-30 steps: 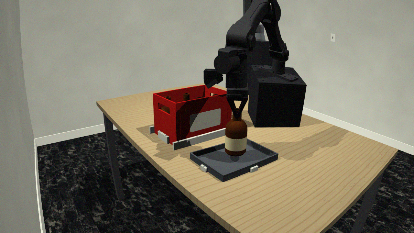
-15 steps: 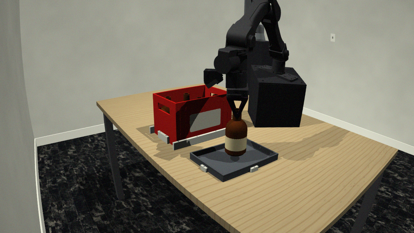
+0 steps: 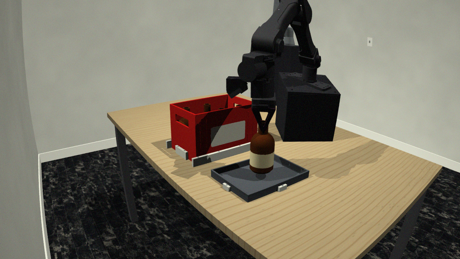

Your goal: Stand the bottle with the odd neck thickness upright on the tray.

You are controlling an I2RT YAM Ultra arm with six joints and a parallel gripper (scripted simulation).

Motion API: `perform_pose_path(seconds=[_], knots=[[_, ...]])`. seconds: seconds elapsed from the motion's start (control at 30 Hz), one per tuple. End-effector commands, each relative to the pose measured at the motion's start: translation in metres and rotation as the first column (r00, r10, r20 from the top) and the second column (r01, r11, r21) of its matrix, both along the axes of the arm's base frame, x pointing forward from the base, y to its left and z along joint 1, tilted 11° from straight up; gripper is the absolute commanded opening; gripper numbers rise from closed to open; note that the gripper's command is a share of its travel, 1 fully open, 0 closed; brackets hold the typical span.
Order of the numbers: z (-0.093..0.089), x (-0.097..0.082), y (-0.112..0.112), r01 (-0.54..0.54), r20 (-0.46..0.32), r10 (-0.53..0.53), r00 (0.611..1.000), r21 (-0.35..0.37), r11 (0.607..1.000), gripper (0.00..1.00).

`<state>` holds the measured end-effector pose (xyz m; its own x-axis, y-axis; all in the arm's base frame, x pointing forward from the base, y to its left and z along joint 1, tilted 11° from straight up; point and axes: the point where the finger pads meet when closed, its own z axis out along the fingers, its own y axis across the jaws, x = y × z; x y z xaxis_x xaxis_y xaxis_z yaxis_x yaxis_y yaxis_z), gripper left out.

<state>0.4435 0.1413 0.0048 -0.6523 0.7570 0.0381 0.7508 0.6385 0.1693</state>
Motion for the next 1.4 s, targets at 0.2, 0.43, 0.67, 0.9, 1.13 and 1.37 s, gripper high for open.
perform_pose_path(seconds=[0.2, 0.43, 0.67, 0.9, 1.13, 1.37], knots=[[0.023, 0.017, 0.007, -0.002, 0.084, 0.001, 0.996, 0.012, 1.000, 0.00], [0.013, 0.006, 0.002, 0.003, 0.046, -0.003, 0.999, 0.002, 1.000, 0.00], [0.015, 0.008, 0.002, 0.003, 0.053, -0.003, 0.999, 0.004, 1.000, 0.00], [0.015, 0.008, 0.002, 0.003, 0.053, -0.003, 0.999, 0.004, 1.000, 0.00], [0.015, 0.008, 0.002, 0.003, 0.053, -0.003, 0.999, 0.004, 1.000, 0.00], [0.015, 0.008, 0.002, 0.003, 0.053, -0.003, 0.999, 0.004, 1.000, 0.00]])
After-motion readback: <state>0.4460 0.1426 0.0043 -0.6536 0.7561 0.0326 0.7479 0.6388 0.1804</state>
